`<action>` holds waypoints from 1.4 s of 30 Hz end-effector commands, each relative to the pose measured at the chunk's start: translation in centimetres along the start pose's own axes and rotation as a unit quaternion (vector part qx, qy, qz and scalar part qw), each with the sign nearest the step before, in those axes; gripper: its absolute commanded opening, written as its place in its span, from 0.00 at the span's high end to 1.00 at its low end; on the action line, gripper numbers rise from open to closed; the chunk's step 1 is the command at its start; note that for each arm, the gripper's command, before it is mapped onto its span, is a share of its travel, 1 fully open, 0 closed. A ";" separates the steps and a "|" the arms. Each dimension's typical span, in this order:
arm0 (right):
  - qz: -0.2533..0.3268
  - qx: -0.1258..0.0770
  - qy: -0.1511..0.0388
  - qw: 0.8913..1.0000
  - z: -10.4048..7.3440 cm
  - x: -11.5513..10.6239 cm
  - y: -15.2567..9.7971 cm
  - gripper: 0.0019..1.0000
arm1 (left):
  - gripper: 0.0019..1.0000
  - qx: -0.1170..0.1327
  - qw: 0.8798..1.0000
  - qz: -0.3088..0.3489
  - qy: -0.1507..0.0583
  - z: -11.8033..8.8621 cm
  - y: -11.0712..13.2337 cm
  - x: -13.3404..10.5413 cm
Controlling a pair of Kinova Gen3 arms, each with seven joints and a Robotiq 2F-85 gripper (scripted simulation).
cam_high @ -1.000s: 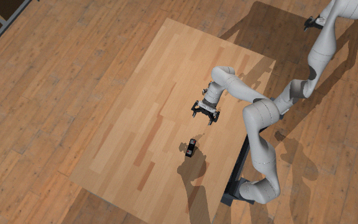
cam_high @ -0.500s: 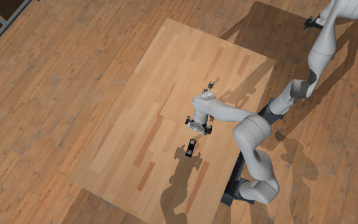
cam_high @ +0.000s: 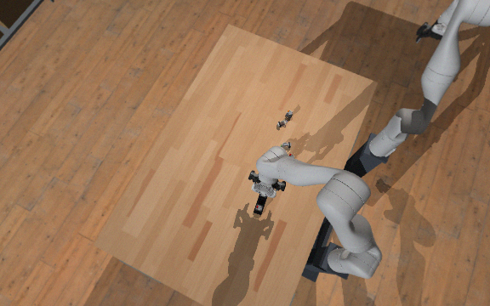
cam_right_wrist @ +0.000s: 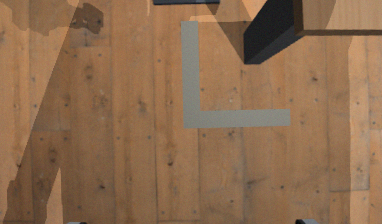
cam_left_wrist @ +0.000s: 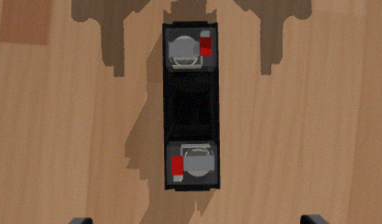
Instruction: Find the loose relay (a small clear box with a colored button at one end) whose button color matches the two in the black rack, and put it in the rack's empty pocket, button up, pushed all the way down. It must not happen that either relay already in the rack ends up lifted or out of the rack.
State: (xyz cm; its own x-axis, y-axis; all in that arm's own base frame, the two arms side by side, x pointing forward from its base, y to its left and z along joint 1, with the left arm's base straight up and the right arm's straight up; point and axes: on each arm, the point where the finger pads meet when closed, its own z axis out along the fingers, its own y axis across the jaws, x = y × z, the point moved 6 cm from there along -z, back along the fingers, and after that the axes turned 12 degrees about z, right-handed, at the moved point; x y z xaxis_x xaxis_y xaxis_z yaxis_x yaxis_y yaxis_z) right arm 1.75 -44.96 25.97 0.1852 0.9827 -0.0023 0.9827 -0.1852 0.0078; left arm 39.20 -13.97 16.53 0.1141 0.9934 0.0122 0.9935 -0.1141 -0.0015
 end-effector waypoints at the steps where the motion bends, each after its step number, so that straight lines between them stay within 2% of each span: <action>1: -0.005 0.004 0.001 1.000 0.0 -0.1 -0.3 0.00 | 0.00 -0.004 1.000 -0.002 -0.005 -0.1 0.0 0.4; 10: -0.005 0.004 0.001 1.000 0.0 -0.1 -0.3 0.00 | 0.00 -0.001 1.000 -0.003 -0.005 0.0 -0.1 0.5; 11: -0.005 0.004 0.001 1.000 0.0 -0.1 -0.3 0.00 | 0.90 -0.001 1.000 -0.003 -0.005 0.0 -0.1 0.5; 42: -0.005 0.004 0.001 1.000 0.0 -0.1 -0.3 0.00 | 0.90 -0.001 1.000 -0.003 -0.005 0.0 -0.1 0.5</action>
State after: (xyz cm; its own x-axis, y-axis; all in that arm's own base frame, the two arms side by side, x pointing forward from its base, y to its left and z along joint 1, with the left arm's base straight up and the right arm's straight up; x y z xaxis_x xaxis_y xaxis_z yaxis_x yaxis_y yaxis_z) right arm 1.74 -44.96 25.97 0.1852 0.9827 -0.0023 0.9827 -0.1852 0.0078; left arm 39.14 -13.41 16.46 0.1019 0.9948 0.0042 0.9948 -0.1018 -0.0047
